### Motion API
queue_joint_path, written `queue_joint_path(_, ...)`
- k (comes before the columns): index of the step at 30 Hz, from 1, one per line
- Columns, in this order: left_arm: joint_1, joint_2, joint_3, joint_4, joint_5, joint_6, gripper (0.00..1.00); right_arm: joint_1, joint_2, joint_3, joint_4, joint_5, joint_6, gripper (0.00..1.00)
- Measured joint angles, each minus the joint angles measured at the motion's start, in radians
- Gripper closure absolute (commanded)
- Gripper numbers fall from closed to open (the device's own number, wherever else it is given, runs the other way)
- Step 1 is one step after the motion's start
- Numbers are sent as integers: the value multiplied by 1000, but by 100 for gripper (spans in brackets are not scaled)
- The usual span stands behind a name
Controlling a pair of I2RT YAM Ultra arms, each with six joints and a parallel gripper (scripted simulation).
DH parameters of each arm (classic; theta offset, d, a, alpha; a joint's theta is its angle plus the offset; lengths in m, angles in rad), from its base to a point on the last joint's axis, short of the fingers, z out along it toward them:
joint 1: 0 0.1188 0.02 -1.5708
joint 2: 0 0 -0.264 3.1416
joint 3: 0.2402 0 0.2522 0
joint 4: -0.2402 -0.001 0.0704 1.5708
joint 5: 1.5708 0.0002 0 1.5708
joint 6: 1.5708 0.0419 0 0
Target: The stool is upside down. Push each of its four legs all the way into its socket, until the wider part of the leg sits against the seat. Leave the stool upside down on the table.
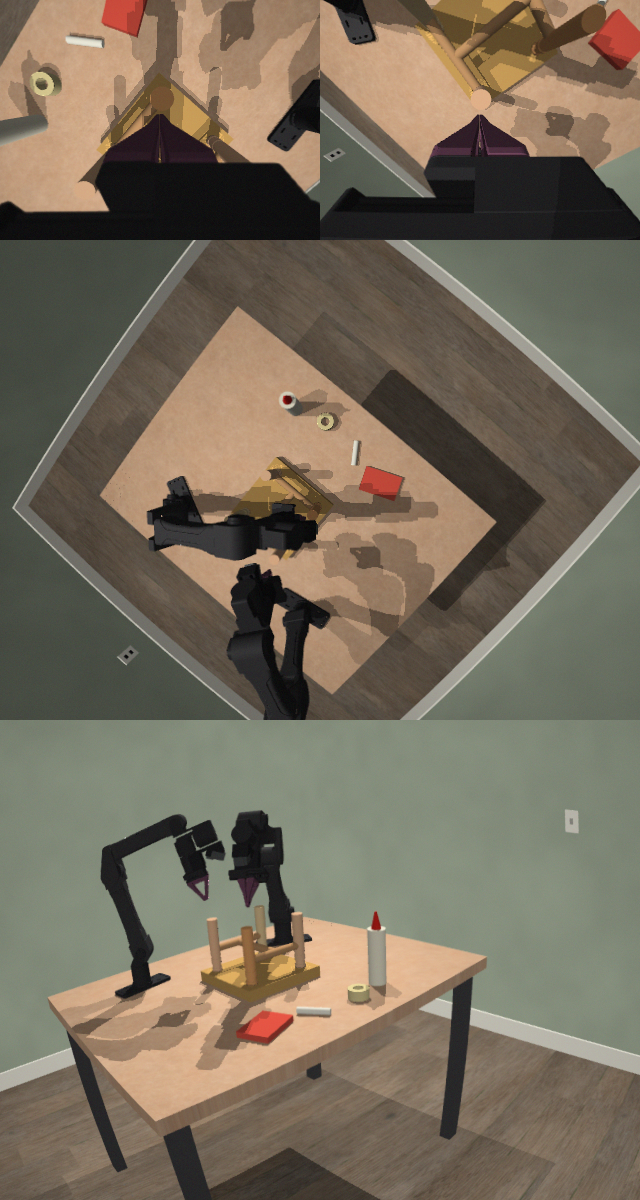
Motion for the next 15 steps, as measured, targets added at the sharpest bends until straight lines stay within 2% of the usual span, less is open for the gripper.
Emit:
queue_joint_path(7, 25, -65, -87, 89, 0, 0, 100, -9, -51, -35, 86, -11, -16, 100)
queue_joint_path(15, 85, -219, -248, 276, -2, 0, 100, -119, -87, -98, 299, -7, -13, 100)
